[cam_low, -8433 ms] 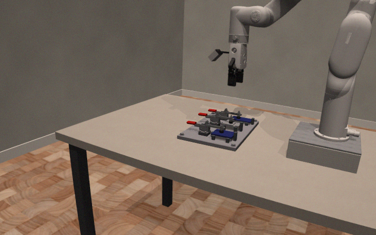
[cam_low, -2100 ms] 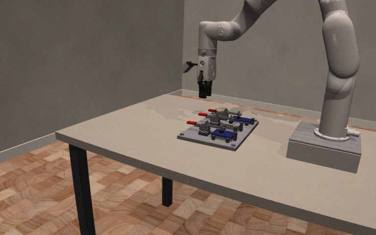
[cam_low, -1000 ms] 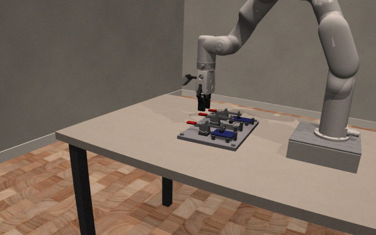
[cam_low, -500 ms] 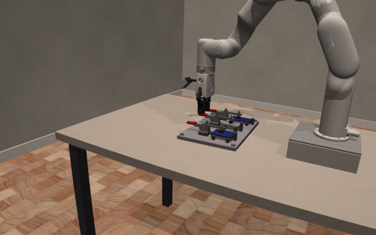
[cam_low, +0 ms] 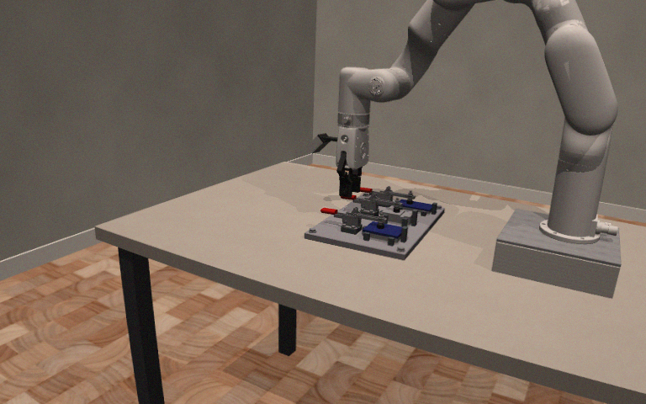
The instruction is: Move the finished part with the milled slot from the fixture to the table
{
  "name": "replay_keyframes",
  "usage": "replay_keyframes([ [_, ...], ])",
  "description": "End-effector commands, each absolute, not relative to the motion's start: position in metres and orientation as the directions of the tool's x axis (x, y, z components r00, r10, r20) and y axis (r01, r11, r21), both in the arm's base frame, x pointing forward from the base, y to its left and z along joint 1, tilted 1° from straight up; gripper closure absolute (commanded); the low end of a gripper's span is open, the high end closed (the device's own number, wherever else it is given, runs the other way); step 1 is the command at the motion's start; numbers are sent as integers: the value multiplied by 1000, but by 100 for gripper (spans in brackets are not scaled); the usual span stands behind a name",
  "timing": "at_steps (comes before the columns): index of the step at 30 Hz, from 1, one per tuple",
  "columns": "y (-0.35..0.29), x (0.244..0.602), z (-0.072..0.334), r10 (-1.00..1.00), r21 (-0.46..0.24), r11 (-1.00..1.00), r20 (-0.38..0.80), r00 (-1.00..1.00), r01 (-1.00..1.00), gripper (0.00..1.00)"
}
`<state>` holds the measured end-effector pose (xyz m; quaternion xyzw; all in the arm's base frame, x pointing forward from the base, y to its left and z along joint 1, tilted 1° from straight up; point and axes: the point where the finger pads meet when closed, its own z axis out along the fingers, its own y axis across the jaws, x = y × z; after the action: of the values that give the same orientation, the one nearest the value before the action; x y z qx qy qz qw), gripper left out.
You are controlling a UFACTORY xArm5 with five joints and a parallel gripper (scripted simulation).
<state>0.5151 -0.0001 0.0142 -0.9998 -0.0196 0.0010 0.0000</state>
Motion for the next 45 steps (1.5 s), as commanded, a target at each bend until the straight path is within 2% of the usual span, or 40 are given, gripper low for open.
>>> replay_keyframes([
  [1, 0, 517, 10, 39, 0, -999, 1, 999, 39, 53],
  [9, -1, 518, -5, 39, 0, -999, 1, 999, 39, 53],
  [30, -1, 518, -9, 39, 0, -999, 2, 999, 39, 53],
  [31, -1, 518, -9, 39, 0, -999, 2, 999, 39, 100],
  [45, -1, 518, -9, 39, 0, -999, 2, 999, 39, 100],
])
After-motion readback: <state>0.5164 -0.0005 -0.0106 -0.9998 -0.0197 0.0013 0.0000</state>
